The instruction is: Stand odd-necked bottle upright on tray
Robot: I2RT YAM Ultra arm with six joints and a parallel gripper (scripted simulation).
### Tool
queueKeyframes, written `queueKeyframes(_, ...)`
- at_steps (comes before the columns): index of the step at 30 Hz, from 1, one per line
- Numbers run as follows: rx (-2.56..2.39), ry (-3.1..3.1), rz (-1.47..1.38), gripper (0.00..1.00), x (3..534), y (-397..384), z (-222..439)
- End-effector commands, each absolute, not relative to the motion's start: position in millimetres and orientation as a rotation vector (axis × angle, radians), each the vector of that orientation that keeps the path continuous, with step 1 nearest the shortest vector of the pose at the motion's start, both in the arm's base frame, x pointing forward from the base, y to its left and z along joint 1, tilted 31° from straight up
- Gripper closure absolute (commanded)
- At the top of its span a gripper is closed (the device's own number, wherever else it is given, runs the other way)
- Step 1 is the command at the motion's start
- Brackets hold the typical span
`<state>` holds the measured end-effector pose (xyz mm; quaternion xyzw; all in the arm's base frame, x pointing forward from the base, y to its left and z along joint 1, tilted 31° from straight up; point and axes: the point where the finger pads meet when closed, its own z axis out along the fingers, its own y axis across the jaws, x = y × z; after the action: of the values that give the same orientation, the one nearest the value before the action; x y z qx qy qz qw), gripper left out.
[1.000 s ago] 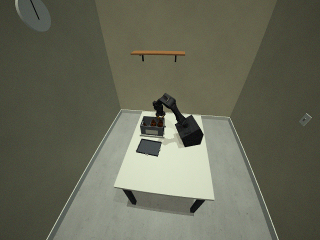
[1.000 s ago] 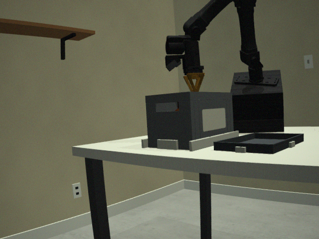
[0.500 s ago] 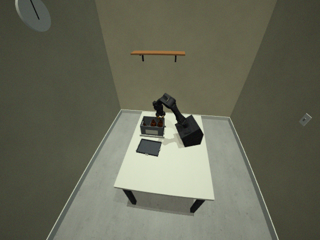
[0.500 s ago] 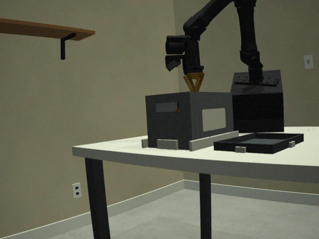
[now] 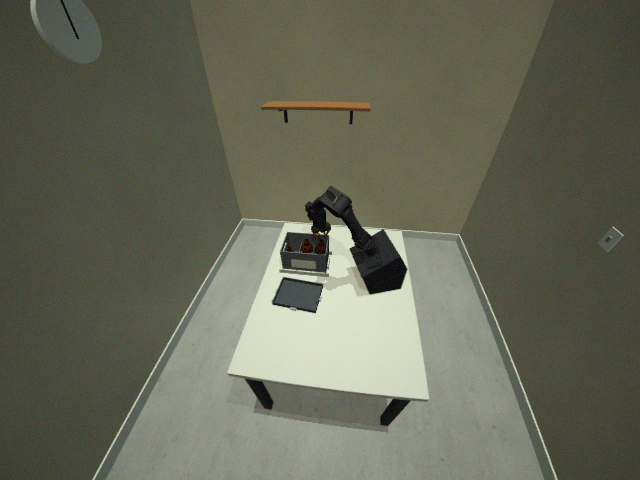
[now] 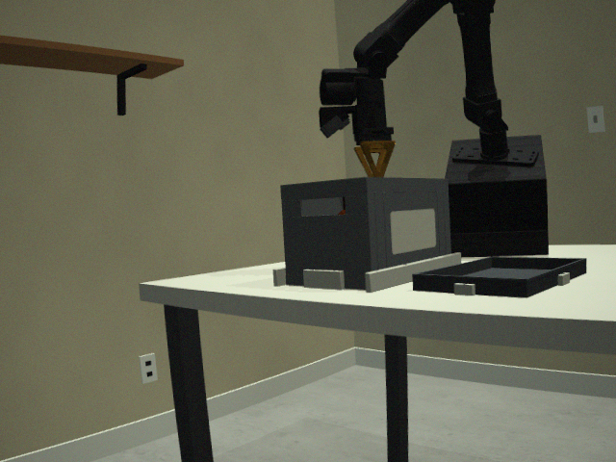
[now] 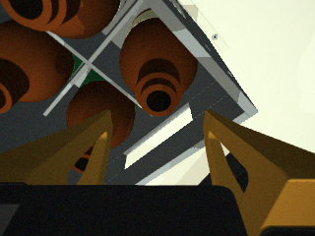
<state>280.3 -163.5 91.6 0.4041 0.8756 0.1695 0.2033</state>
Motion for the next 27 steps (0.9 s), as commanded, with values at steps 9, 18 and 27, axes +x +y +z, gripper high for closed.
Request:
queueKeyframes(9,1.121,2.417,0.443,0.39,285.7,-177.7,96.3)
queueKeyframes(18,1.122,2.417,0.444,0.39,285.8,-178.0,96.4)
queueKeyframes(27,1.122,2.417,0.444,0.39,285.8,-178.0,96.4)
